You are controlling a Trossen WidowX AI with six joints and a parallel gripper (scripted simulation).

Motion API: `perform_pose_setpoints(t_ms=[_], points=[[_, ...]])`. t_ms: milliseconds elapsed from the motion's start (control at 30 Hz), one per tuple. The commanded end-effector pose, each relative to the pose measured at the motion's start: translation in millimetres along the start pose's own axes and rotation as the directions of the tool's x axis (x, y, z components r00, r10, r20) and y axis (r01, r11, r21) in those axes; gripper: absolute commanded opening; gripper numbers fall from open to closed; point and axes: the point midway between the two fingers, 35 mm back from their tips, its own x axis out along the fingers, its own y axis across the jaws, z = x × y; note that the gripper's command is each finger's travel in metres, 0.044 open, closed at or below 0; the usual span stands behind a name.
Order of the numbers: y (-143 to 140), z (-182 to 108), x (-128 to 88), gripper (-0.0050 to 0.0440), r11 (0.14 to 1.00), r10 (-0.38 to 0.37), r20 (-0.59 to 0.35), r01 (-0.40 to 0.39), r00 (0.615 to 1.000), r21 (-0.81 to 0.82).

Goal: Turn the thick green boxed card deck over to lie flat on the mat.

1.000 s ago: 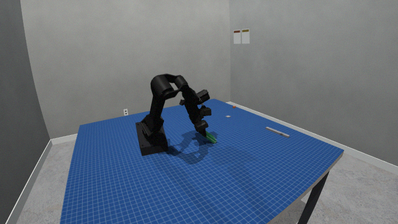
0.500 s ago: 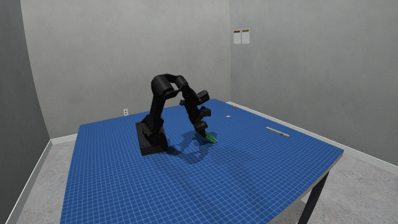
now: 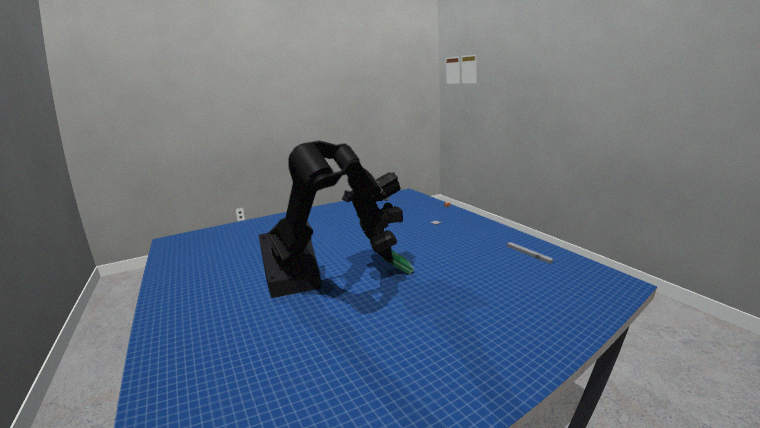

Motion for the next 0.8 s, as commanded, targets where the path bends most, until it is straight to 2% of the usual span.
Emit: perform_pose_setpoints(t_ms=[0, 133, 300, 533, 633, 767], points=[[-0.6, 5.4, -1.9, 0.0332, 1.0, 0.005, 0.009, -0.005, 1.0, 0.014], [-0.5, 5.9, -1.8, 0.0332, 1.0, 0.005, 0.008, -0.005, 1.0, 0.016], [-0.1, 0.6, 2.7, 0.0332, 1.0, 0.007, -0.064, -0.005, 0.998, 0.018], [0.0, -2.6, 5.0, 0.0332, 1.0, 0.007, -0.071, -0.005, 0.997, 0.017], [0.0, -4.6, 6.9, 0.0332, 1.0, 0.007, -0.125, -0.005, 0.992, 0.017], [0.0, -13.7, 12.5, 0.0332, 1.0, 0.005, -0.139, -0.004, 0.99, 0.009]])
